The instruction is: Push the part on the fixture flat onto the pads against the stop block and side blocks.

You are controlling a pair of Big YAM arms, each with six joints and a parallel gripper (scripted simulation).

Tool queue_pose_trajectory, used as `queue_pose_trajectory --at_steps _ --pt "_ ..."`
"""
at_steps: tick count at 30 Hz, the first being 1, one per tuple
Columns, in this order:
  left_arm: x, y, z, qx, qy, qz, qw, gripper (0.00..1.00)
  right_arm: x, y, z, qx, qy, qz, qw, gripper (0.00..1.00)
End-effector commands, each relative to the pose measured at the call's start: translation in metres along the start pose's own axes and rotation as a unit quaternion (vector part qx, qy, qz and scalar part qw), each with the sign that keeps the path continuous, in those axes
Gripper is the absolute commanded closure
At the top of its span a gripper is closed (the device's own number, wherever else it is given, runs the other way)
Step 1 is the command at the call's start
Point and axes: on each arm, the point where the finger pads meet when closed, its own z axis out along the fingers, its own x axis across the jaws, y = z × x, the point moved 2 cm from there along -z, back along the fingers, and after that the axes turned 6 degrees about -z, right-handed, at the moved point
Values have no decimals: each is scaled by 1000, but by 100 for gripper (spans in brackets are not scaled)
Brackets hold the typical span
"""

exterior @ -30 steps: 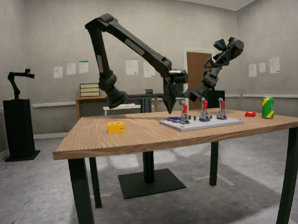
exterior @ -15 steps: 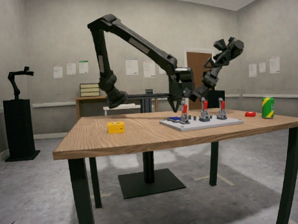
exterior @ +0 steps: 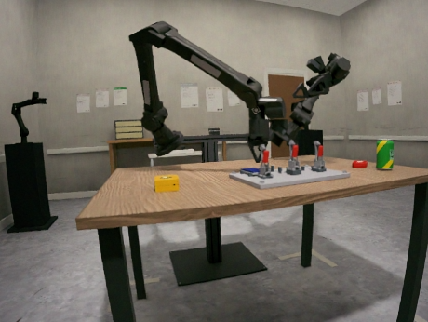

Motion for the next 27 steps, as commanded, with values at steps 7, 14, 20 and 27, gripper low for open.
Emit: queue_pose_trajectory --at_steps 7,14,20,27 --pt "4 5 -3 -5 5 -1 1000 0 -23 14 0 -4 2 -170 985 100" --pt "4 5 -3 -5 5 -1 1000 0 -23 20 -6 -8 -5 -169 986 100" --pt "4 5 -3 -5 5 -1 1000 0 -23 20 -6 -8 -5 -169 986 100" --pt "4 5 -3 -5 5 -1 1000 0 -35 24 5 -6 0 -167 986 100"
